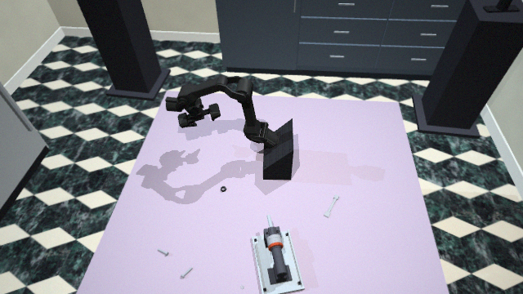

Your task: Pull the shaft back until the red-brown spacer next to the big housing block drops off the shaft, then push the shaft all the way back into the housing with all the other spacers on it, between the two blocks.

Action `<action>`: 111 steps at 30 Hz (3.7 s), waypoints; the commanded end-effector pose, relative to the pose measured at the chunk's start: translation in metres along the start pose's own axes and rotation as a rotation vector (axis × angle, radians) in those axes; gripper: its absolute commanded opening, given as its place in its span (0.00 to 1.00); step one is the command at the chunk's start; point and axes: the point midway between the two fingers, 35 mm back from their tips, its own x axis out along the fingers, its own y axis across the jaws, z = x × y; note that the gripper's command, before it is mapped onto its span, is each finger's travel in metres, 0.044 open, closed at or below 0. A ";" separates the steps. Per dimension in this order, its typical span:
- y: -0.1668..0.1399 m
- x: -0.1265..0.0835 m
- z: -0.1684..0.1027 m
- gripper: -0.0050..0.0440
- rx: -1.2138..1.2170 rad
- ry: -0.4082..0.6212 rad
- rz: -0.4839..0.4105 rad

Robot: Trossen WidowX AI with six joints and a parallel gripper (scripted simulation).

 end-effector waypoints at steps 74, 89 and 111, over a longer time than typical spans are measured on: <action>-0.213 -0.180 -0.491 1.00 -3.025 -0.335 0.580; -0.218 -0.180 -0.491 1.00 -3.039 -0.346 0.581; -0.216 -0.181 -0.490 1.00 -3.031 -0.339 0.586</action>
